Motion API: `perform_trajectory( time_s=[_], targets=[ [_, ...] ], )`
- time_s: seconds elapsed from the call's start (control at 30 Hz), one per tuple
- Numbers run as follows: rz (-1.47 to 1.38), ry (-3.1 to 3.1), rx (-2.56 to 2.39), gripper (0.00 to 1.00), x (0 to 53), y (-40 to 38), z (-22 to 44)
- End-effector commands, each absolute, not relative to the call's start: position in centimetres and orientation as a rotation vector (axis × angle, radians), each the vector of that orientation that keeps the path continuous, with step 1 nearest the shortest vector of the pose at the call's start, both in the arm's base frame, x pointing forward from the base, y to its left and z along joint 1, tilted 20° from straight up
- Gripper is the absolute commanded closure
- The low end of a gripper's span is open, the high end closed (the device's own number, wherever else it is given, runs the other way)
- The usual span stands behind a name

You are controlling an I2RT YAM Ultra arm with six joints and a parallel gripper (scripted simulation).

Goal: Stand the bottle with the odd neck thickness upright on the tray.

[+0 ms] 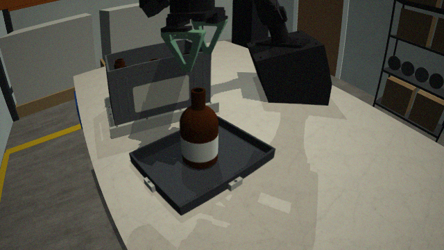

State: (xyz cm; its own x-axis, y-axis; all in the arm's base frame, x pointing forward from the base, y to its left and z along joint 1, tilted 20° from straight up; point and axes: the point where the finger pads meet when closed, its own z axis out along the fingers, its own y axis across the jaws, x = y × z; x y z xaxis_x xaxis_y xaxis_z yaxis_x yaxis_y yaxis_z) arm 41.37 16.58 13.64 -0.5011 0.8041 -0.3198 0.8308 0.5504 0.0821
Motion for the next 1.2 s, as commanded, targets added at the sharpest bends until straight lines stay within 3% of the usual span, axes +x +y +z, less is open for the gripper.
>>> perform_trajectory(
  time_s=[0.0,0.07,0.1,1.17],
  targets=[
    [-0.044,2.43,1.318,0.0,41.44,17.45,16.61],
    [-0.044,2.43,1.318,0.0,41.44,17.45,16.61],
    [-0.044,2.43,1.318,1.0,41.44,17.45,16.61],
    [-0.044,2.43,1.318,1.0,41.44,17.45,16.61]
  ],
)
